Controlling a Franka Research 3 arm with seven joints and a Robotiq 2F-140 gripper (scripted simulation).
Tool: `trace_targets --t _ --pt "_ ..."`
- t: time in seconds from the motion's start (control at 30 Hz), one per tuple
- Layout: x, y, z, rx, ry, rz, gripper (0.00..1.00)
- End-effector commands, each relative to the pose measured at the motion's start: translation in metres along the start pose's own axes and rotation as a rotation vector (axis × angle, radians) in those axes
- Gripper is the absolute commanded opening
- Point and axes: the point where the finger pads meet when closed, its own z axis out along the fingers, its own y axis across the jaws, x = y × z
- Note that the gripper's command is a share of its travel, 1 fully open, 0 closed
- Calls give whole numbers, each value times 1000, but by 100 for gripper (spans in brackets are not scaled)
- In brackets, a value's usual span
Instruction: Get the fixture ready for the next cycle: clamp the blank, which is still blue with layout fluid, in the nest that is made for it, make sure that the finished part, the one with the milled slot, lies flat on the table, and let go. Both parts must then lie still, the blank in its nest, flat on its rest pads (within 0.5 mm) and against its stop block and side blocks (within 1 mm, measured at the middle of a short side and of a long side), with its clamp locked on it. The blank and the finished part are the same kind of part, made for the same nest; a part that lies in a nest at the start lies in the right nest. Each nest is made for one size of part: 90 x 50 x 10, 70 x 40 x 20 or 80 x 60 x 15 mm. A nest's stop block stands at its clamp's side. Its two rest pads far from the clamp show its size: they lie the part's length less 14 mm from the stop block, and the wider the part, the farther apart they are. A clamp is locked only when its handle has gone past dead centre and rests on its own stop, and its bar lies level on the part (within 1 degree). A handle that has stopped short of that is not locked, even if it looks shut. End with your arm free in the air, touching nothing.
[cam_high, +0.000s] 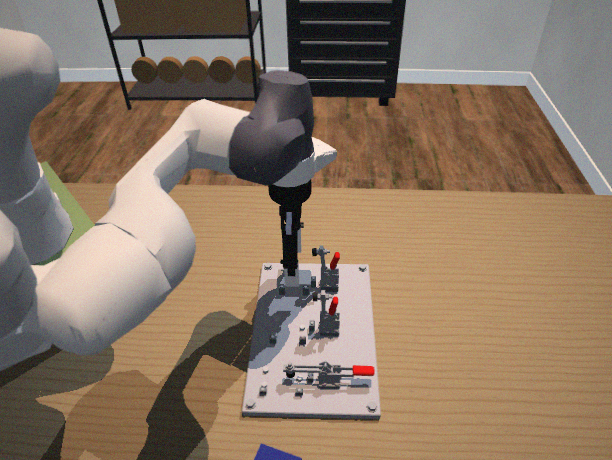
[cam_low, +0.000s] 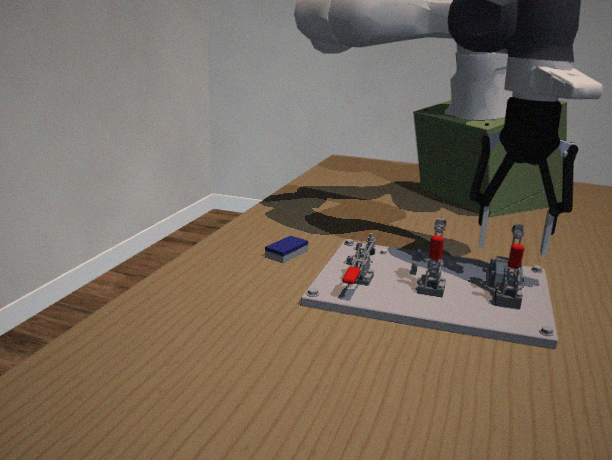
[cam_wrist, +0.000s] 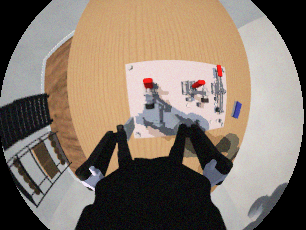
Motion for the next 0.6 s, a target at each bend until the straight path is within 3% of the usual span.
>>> trace_targets --t 0.0,0.57 --pt "0 -1 0 2 1 -3 58" --pt "0 -1 5 2 1 -3 58"
